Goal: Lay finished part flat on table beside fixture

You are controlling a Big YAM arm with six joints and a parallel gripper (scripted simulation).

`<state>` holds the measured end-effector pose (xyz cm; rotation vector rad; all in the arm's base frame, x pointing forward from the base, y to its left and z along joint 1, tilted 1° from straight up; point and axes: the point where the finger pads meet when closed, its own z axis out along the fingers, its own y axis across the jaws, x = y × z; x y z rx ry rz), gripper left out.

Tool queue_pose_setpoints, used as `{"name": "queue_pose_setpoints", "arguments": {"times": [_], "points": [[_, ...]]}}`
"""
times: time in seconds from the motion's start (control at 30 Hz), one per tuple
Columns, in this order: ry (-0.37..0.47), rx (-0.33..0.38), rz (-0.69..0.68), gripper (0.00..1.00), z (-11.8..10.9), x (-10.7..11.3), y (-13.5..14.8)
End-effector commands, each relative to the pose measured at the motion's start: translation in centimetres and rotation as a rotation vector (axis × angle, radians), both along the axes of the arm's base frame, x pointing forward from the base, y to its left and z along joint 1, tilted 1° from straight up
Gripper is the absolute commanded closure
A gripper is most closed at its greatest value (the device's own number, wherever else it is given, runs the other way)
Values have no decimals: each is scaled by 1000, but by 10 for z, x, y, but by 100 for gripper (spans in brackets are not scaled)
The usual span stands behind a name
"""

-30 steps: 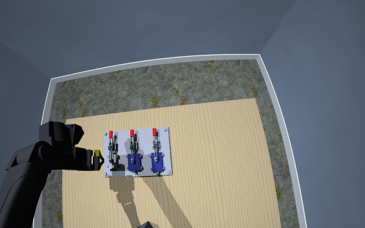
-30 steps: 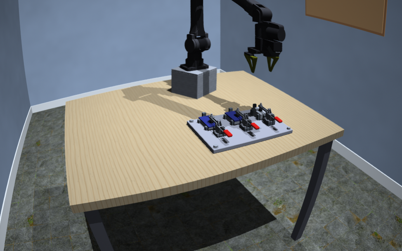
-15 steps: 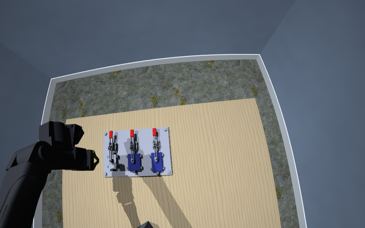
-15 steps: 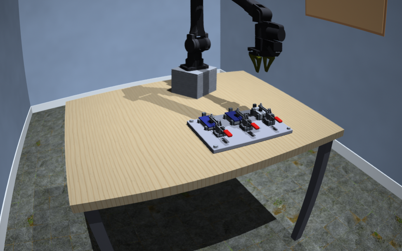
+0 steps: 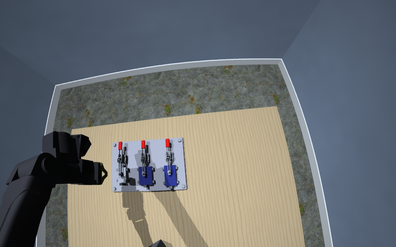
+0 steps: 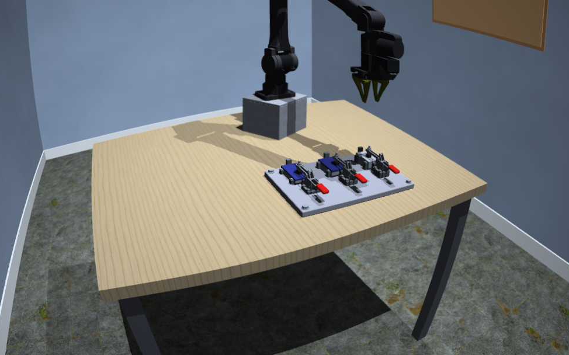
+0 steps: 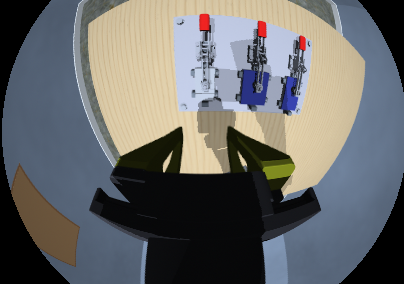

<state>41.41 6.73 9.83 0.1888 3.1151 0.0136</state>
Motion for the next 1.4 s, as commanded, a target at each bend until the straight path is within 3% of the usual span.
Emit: {"name": "queue_pose_setpoints", "arguments": {"times": [0.0,0.87,1.37], "points": [[-75,9,-13,55,29,24,-2],[-11,-1,-10,55,9,0,-5],[-3,-2,-8,55,6,-4,-5]]}}
